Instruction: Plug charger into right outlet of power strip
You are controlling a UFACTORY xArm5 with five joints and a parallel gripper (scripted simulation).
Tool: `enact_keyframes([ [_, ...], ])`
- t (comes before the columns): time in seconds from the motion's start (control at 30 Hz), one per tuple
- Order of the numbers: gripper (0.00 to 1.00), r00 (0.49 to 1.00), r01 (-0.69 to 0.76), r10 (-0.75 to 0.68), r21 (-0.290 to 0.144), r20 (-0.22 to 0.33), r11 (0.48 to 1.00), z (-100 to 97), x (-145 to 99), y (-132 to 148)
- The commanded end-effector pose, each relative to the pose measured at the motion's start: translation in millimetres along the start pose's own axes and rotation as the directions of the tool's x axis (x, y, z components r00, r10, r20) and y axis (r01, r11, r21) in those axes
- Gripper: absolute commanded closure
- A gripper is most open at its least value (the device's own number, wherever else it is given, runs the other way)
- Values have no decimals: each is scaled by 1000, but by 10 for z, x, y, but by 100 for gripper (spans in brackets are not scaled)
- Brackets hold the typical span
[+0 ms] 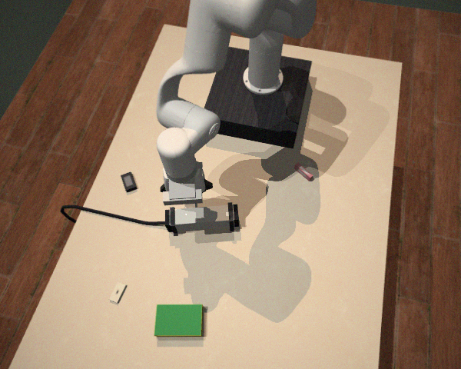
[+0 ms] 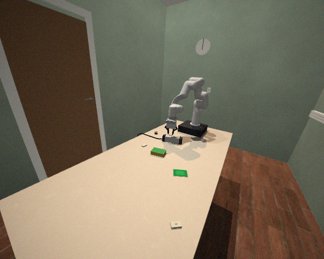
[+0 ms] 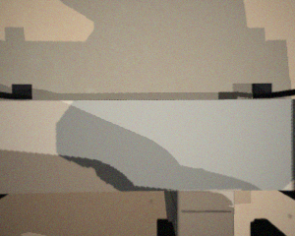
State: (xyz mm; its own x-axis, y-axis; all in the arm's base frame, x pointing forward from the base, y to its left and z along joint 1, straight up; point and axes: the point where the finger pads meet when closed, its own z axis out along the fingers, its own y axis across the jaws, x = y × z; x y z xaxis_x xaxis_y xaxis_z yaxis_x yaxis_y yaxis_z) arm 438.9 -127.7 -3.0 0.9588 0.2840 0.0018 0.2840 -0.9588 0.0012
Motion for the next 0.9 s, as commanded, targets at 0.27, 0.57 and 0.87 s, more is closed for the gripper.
enact_keyframes([
  [0.27,56,1000,0,0,-2,-3,1000,-377,9,6],
  [0.57,56,1000,0,0,-2,-3,1000,-624,8,5],
  [0.87,56,1000,0,0,-2,-3,1000,-713,8,5],
])
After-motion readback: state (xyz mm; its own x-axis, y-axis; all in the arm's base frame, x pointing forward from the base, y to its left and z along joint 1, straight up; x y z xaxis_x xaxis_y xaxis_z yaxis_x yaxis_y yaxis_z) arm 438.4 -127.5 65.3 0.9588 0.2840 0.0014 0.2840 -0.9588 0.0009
